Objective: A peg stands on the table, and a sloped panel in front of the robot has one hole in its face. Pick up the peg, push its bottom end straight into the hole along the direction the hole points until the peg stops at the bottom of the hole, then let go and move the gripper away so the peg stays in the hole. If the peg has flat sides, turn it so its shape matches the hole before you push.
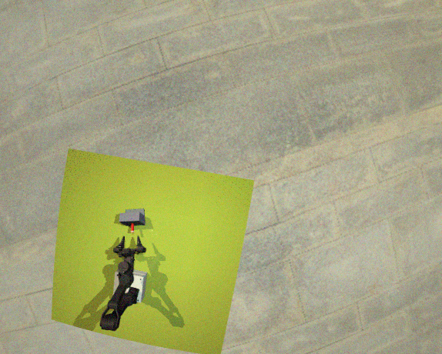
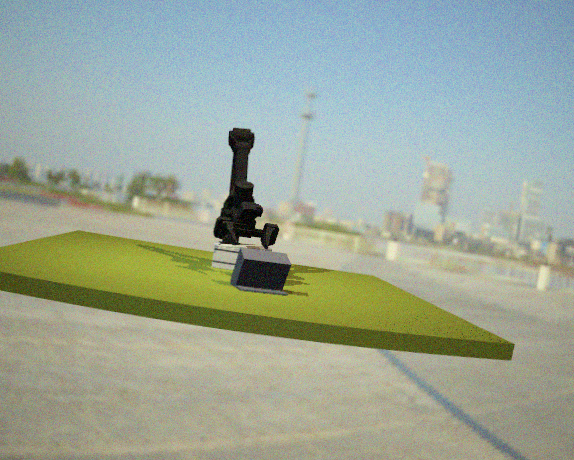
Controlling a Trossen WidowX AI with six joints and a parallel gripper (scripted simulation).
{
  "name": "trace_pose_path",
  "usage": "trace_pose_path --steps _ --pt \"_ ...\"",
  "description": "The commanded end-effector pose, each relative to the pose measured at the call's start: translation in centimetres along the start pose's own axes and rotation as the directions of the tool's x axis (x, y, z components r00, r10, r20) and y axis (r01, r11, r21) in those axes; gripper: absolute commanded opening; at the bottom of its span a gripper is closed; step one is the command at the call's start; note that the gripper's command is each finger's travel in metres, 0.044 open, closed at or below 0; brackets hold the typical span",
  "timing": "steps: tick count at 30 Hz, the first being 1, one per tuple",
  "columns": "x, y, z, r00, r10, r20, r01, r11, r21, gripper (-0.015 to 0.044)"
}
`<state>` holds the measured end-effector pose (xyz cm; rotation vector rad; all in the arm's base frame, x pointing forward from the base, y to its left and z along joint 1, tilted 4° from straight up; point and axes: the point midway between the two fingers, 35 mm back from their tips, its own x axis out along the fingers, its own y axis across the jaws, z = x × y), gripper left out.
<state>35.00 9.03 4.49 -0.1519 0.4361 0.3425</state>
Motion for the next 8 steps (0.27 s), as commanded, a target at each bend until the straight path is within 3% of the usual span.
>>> trace_pose_path --steps 1,8 --pt "-0.39 0.08 -0.18 1.000 0.004 -0.006 -0.005 1.000 -0.002 0.0440" --pt "-0.92 0.04 -0.09 1.000 0.004 -0.005 -0.004 1.000 -0.002 0.0440"
